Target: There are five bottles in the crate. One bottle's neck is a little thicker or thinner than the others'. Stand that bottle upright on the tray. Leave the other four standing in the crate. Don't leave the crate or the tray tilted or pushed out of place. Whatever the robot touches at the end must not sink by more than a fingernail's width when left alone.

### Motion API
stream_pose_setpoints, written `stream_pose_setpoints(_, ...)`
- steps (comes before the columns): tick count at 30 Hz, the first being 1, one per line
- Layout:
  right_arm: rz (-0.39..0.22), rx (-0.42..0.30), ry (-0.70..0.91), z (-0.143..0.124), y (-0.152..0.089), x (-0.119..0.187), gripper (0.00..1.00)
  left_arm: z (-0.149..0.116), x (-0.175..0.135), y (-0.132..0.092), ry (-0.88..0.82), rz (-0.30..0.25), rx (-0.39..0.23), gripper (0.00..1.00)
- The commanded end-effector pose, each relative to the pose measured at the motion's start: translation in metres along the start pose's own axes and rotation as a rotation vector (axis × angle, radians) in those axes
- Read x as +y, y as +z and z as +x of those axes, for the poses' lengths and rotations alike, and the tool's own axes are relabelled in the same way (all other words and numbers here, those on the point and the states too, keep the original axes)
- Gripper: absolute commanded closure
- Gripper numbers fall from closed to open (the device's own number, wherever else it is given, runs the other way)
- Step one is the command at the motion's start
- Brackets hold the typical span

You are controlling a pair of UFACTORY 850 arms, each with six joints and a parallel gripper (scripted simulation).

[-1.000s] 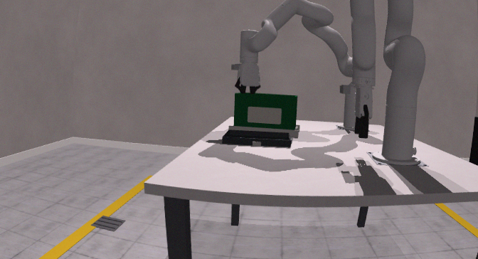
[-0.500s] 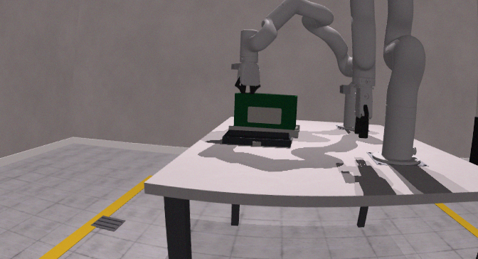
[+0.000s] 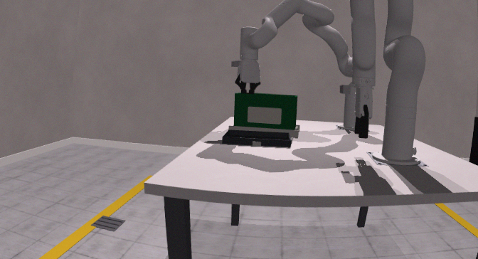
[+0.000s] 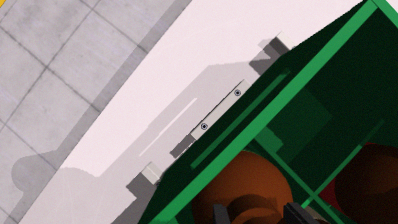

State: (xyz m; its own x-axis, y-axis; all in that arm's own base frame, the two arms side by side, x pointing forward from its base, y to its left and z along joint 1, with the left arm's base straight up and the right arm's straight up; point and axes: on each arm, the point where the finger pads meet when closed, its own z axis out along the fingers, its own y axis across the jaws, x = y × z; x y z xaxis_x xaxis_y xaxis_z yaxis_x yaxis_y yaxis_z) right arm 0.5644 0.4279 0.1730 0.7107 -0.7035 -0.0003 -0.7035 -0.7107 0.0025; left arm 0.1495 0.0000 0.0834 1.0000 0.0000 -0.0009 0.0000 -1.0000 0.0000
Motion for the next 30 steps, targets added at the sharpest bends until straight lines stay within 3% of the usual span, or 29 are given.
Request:
stream_pose_setpoints(1, 0.003, 0.0, 0.0, 0.0, -0.003, -0.001, 1.0, 0.001, 0.0, 0.0, 0.0, 0.0, 0.001, 0.0)
stream_pose_setpoints(30, 0.003, 0.0, 0.0, -0.001, -0.026, -0.002, 1.0, 0.001, 0.0, 0.0, 0.0, 0.0, 0.001, 0.0)
